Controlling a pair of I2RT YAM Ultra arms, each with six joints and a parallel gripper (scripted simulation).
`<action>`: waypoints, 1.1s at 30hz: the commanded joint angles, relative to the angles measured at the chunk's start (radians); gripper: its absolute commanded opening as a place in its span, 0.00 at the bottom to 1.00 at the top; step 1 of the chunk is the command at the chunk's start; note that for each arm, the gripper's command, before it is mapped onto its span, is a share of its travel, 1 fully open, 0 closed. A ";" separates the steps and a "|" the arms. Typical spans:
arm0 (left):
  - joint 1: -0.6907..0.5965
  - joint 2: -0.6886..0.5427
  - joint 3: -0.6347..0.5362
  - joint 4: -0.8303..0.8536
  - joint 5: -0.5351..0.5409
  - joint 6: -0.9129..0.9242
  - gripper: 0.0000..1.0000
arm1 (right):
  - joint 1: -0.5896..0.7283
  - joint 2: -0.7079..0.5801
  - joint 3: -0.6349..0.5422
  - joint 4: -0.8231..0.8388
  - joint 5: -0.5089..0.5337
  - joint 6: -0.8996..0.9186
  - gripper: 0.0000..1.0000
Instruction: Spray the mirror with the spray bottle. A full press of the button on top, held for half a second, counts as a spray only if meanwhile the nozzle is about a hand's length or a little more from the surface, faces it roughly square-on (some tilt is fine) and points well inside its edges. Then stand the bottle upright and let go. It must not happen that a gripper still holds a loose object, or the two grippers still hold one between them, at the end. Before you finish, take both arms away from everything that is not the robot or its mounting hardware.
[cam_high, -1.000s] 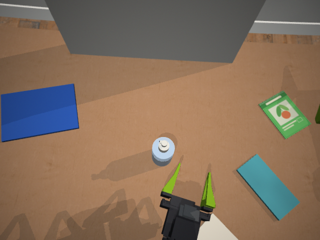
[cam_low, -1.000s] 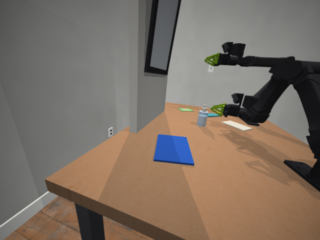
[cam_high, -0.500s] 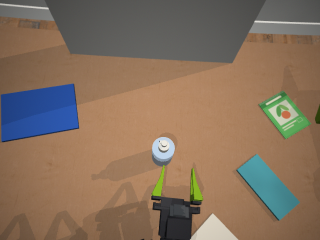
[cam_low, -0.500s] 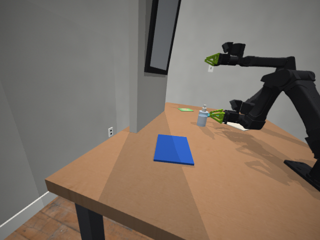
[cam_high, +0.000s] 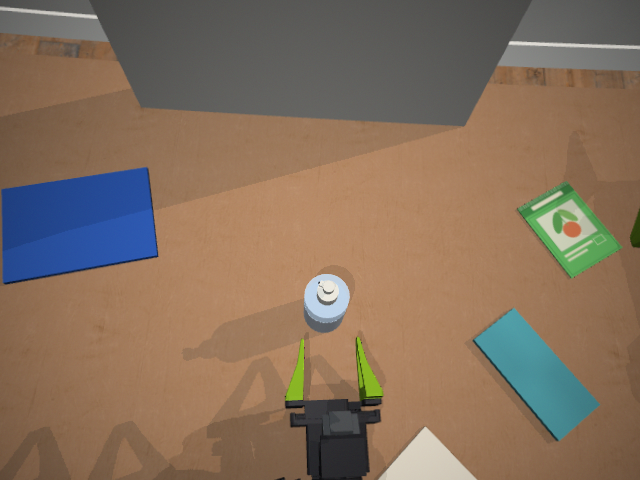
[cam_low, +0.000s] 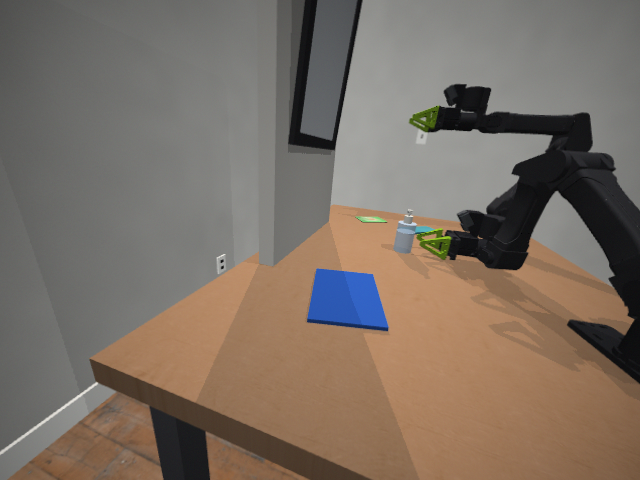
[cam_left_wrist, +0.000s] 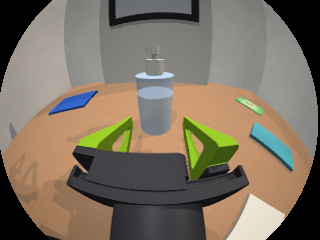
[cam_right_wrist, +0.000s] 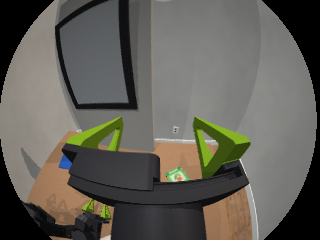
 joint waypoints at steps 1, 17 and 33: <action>0.007 0.013 0.027 0.041 -0.011 0.011 0.69 | 0.008 -0.013 0.023 0.005 0.007 0.007 1.00; 0.010 0.013 0.026 0.058 -0.009 0.025 0.69 | 0.008 -0.013 0.023 0.005 0.007 0.007 1.00; 0.041 0.008 0.038 -0.014 0.033 -0.003 0.69 | 0.008 -0.013 0.023 0.005 0.007 0.007 1.00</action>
